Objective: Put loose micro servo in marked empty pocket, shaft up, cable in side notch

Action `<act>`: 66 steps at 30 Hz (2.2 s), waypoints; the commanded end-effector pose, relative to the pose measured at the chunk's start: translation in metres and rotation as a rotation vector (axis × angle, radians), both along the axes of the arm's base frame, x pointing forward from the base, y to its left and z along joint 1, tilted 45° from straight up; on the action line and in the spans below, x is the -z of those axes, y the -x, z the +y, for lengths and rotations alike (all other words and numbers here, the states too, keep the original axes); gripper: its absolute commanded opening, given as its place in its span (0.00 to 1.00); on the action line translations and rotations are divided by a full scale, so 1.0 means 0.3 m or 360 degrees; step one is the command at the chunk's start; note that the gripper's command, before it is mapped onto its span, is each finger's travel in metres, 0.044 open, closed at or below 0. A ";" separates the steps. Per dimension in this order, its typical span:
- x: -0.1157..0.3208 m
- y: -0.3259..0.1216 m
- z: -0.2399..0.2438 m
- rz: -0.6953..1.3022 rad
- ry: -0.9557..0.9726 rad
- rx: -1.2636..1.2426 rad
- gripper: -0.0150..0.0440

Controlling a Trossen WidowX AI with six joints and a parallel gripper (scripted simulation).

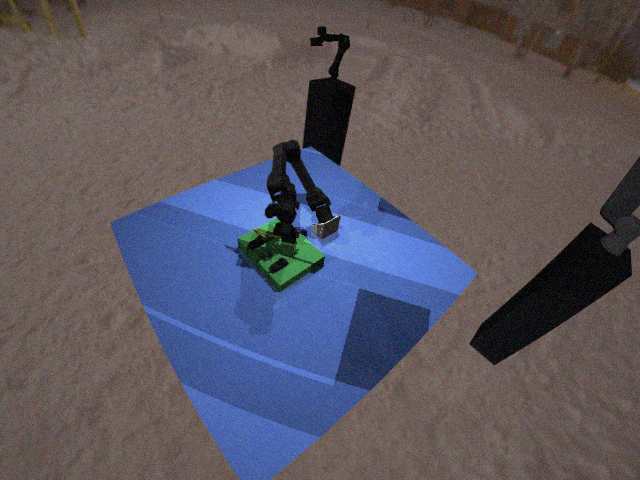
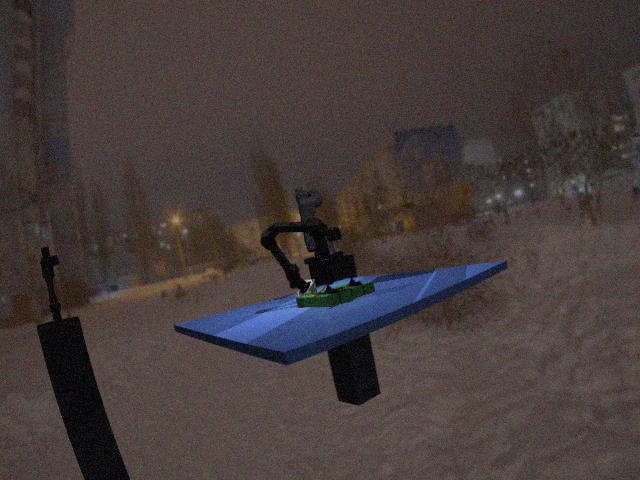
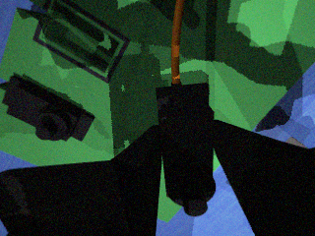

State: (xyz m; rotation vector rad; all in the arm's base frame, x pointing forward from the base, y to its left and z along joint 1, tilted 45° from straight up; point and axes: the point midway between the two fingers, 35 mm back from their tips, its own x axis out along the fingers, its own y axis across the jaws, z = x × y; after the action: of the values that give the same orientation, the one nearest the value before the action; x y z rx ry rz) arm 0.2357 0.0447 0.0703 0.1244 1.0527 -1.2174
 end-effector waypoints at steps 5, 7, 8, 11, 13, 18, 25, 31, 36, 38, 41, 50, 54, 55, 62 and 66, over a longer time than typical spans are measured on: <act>0.002 0.000 0.004 0.0301 -0.0026 -0.0308 0.25; 0.002 -0.001 0.004 0.0379 -0.0030 -0.0387 0.25; 0.002 0.000 0.004 0.0417 -0.0032 -0.0427 0.25; 0.002 -0.001 0.004 0.0534 -0.0038 -0.0546 0.25; 0.002 0.000 0.004 0.0609 -0.0042 -0.0622 0.25; 0.002 0.000 0.004 0.0787 -0.0051 -0.0805 0.25; 0.002 -0.001 0.004 0.1013 -0.0063 -0.1036 0.25; 0.001 -0.007 0.004 0.1019 -0.0063 -0.1041 0.25; 0.001 -0.058 0.002 0.1017 -0.0063 -0.1042 0.25; 0.001 -0.085 0.001 0.1016 -0.0063 -0.1042 0.25; 0.001 -0.125 -0.001 0.1015 -0.0062 -0.1042 0.25; 0.000 -0.241 -0.006 0.1011 -0.0061 -0.1042 0.25; 0.000 -0.290 -0.009 0.1010 -0.0061 -0.1042 0.25; 0.000 -0.302 -0.009 0.1010 -0.0061 -0.1042 0.25; 0.000 -0.365 -0.013 0.1008 -0.0059 -0.1041 0.25; 0.005 -0.365 -0.019 0.1008 -0.0059 -0.1041 0.25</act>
State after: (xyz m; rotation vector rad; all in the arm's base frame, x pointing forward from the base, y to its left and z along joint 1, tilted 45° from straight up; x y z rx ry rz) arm 0.3429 0.0404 0.0684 -0.5691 1.5070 -0.6373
